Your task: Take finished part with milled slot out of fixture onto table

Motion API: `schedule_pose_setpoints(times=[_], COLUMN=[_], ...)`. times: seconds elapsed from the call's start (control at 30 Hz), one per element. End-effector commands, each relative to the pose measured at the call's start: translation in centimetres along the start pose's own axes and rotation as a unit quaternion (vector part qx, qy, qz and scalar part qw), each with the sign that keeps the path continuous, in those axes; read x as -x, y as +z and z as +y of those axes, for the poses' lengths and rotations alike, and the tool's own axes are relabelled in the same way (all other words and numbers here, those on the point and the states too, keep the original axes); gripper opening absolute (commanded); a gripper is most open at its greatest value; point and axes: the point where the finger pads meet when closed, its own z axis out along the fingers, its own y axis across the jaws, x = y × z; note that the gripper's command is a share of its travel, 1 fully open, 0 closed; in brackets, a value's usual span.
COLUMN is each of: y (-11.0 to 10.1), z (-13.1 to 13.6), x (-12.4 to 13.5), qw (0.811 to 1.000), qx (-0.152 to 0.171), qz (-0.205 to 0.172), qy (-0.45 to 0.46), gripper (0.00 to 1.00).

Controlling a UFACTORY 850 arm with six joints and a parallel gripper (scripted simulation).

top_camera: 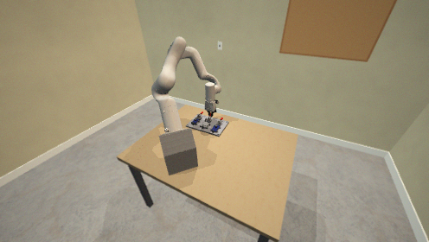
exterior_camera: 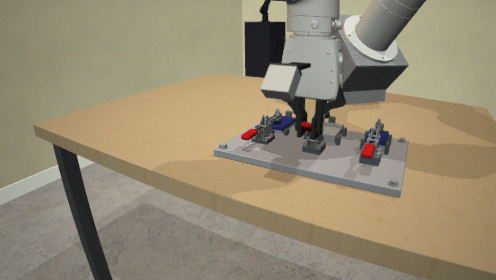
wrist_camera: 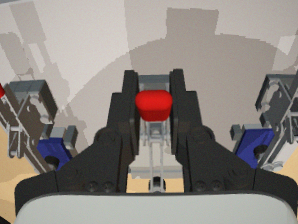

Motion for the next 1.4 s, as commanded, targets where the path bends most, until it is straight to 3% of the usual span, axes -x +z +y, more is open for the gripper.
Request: schedule_pose_setpoints(times=[0.0,1.37], y=[-0.2,-1.0], z=[0.0,0.0], x=[0.2,2.7], qw=[1.0,1.0], qx=[0.0,0.0], qz=[0.0,0.0], qy=[0.0,0.0], gripper=[0.0,0.0])
